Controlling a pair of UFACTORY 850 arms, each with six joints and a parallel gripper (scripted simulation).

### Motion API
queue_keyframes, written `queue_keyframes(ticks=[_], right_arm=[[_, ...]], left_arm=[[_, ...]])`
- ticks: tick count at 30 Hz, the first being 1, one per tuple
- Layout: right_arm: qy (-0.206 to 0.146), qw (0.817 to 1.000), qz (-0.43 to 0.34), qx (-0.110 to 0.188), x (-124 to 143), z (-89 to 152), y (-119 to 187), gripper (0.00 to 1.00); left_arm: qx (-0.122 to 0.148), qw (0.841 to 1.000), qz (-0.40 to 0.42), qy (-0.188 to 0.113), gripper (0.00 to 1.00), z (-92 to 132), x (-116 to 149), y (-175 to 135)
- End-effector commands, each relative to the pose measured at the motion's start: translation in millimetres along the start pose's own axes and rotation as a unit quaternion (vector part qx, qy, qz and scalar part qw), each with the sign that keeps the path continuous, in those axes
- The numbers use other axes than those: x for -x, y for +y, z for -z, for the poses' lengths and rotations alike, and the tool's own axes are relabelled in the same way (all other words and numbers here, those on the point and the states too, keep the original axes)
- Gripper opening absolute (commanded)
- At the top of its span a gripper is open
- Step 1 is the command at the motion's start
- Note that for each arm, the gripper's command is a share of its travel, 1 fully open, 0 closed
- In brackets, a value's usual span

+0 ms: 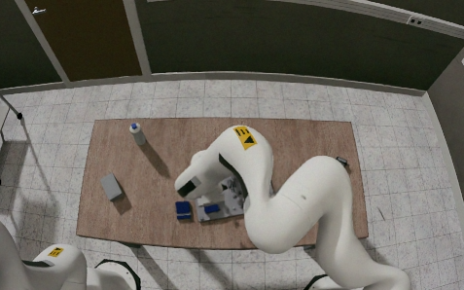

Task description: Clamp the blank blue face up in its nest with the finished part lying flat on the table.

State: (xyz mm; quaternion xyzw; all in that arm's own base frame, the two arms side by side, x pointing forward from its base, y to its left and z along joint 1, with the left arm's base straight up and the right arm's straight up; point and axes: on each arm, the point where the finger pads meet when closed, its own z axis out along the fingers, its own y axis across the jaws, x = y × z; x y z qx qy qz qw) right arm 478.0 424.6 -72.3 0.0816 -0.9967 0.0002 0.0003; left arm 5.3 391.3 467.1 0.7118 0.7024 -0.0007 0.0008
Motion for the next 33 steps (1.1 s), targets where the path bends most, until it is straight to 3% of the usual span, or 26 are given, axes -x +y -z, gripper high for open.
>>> queue_keyframes(ticks=[1,10,24,33], right_arm=[[-0.001,1.0,0.0,0.001,1.2,-0.7,0.8,0.48],[-0.001,1.0,0.0,0.001,8.5,-0.7,0.8,0.48],[-0.001,1.0,0.0,0.001,63.0,-0.5,0.7,0.48],[-0.001,1.0,0.0,0.001,81.9,-0.5,0.7,0.48]], left_arm=[[0.0,1.0,0.0,0.001,1.0,0.9,-0.4,0.0],[0.0,1.0,0.0,0.001,1.0,0.9,-0.4,0.0],[0.0,1.0,0.0,0.001,1.0,0.9,-0.4,0.0],[0.0,1.0,0.0,0.001,1.0,0.9,-0.4,0.0]])
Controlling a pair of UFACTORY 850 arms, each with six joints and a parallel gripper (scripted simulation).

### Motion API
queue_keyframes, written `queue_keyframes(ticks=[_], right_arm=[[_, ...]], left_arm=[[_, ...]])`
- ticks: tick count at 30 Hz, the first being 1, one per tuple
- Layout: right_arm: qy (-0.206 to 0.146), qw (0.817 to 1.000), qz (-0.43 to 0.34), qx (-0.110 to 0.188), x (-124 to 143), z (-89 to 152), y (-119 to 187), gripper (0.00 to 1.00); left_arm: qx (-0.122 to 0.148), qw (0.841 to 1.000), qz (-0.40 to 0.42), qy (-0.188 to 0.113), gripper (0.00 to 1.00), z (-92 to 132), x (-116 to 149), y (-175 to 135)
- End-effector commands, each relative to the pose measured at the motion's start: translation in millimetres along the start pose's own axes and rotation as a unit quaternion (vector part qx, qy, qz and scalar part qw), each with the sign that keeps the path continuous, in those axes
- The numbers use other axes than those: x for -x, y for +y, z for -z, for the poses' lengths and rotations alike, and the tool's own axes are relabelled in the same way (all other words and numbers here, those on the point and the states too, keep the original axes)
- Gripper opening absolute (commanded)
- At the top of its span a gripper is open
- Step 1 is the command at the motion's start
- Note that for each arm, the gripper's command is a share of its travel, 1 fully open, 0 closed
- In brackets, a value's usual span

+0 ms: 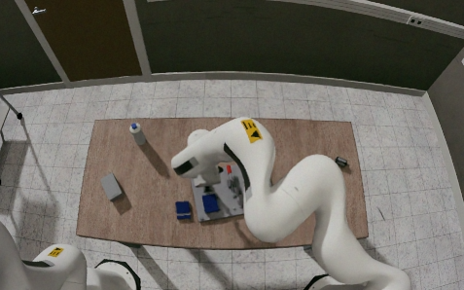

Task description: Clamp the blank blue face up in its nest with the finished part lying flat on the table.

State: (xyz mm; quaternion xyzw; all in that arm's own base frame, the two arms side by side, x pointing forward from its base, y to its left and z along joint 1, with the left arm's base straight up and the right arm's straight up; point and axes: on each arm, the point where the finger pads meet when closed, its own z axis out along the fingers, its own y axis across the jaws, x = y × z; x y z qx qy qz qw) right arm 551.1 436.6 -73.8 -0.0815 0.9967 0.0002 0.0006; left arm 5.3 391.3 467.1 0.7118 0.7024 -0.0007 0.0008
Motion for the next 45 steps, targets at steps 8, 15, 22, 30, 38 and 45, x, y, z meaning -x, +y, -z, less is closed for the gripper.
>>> queue_keyframes(ticks=[8,15,22,30,38,45], right_arm=[[0.0,1.0,0.0,0.0,11.7,1.0,0.8,0.48],[0.0,1.0,0.0,0.0,11.7,-0.5,0.8,0.48],[0.0,1.0,0.0,0.0,11.7,-9.5,0.8,0.48],[0.0,1.0,0.0,0.0,11.7,-21.6,0.8,0.48],[0.0,1.0,0.0,0.0,11.7,-35.3,0.8,0.48],[0.0,1.0,0.0,0.0,11.7,-38.9,0.8,0.48]], left_arm=[[0.0,1.0,0.0,0.001,1.0,0.9,-0.4,0.0],[0.0,1.0,0.0,0.001,1.0,0.9,-0.4,0.0],[0.0,1.0,0.0,0.001,1.0,0.9,-0.4,0.0],[0.0,1.0,0.0,0.001,1.0,0.9,-0.4,0.0],[0.0,1.0,0.0,0.001,1.0,0.9,-0.4,0.0],[0.0,1.0,0.0,0.001,1.0,0.9,-0.4,0.0]])
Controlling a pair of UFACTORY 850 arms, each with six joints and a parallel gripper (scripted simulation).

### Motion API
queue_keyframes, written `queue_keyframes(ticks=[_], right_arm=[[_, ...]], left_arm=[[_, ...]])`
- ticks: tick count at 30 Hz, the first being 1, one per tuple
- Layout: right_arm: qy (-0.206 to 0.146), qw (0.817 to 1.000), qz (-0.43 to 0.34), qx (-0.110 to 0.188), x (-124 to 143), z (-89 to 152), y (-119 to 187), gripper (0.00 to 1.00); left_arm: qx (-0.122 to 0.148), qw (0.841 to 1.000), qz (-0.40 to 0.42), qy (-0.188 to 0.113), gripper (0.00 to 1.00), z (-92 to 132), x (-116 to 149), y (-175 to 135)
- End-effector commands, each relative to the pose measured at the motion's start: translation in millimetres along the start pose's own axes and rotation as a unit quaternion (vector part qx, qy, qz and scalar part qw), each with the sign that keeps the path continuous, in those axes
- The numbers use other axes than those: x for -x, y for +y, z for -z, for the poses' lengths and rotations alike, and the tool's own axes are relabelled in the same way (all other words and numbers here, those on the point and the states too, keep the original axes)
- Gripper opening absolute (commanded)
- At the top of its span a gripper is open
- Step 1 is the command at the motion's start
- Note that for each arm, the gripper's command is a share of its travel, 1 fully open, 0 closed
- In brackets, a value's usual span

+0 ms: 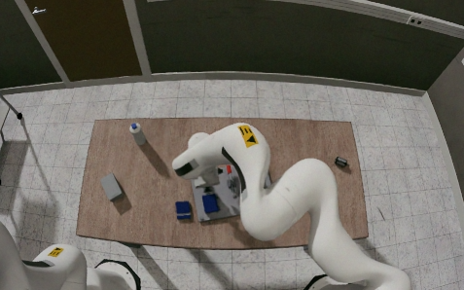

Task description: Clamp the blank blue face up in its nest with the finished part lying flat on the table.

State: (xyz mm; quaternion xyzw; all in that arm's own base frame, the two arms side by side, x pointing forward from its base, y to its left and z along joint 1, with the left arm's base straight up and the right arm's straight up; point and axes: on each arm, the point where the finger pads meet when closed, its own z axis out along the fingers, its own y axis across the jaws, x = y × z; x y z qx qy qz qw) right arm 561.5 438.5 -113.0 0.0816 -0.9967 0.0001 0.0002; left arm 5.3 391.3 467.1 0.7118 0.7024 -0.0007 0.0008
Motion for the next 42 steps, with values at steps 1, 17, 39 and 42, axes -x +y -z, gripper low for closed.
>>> queue_keyframes(ticks=[1,17,39,42], right_arm=[[-0.001,1.0,0.0,0.001,1.1,0.0,0.6,0.48],[-0.001,1.0,0.0,0.001,1.1,-0.3,0.8,0.48],[-0.001,1.0,0.0,0.001,1.2,-28.2,0.9,0.48],[-0.001,1.0,0.0,0.001,1.2,-28.6,0.9,0.48]], left_arm=[[0.0,1.0,0.0,0.001,1.0,0.9,-0.4,0.0],[0.0,1.0,0.0,0.001,1.0,0.9,-0.4,0.0],[0.0,1.0,0.0,0.001,1.0,0.9,-0.4,0.0],[0.0,1.0,0.0,0.001,1.0,0.9,-0.4,0.0]])
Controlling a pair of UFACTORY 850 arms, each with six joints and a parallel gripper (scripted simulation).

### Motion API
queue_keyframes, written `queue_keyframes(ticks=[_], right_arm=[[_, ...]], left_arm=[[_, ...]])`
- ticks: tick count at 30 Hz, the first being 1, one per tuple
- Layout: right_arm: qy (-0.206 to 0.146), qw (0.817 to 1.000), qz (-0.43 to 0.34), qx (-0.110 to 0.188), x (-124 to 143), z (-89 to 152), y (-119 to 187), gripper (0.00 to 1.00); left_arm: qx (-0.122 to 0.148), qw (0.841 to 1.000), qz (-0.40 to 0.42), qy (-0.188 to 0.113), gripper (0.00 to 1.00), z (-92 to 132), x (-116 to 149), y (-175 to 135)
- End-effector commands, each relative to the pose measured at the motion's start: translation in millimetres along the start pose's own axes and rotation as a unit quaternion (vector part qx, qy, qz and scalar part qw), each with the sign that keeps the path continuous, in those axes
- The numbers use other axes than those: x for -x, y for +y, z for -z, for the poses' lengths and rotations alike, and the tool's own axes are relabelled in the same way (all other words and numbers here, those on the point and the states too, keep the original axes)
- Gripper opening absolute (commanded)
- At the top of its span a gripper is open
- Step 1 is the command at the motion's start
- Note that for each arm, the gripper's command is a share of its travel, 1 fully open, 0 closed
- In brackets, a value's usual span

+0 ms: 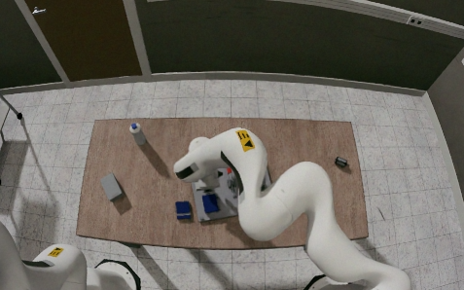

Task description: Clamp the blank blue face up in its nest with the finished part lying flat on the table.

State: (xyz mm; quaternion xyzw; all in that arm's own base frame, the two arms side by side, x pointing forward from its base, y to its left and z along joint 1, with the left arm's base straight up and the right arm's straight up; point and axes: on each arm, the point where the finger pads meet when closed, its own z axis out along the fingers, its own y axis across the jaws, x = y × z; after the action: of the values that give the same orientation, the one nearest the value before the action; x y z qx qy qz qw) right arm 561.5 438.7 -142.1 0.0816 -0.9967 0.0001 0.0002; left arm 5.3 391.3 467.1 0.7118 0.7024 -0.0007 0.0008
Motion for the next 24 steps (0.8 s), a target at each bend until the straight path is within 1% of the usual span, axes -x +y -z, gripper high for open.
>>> queue_keyframes(ticks=[1,12,13,24], right_arm=[[-0.001,1.0,0.0,0.001,1.2,0.5,0.7,0.48],[-0.001,1.0,0.0,0.001,1.2,0.4,0.7,0.48],[-0.001,1.0,0.0,0.001,1.2,0.4,0.7,0.0],[-0.001,1.0,0.0,0.001,1.2,0.5,0.8,0.0]], left_arm=[[0.0,1.0,0.0,0.001,1.0,0.9,-0.4,0.0],[0.0,1.0,0.0,0.001,1.0,0.9,-0.4,0.0],[0.0,1.0,0.0,0.001,1.0,0.9,-0.4,0.0],[0.0,1.0,0.0,0.001,1.0,0.9,-0.4,0.0]])
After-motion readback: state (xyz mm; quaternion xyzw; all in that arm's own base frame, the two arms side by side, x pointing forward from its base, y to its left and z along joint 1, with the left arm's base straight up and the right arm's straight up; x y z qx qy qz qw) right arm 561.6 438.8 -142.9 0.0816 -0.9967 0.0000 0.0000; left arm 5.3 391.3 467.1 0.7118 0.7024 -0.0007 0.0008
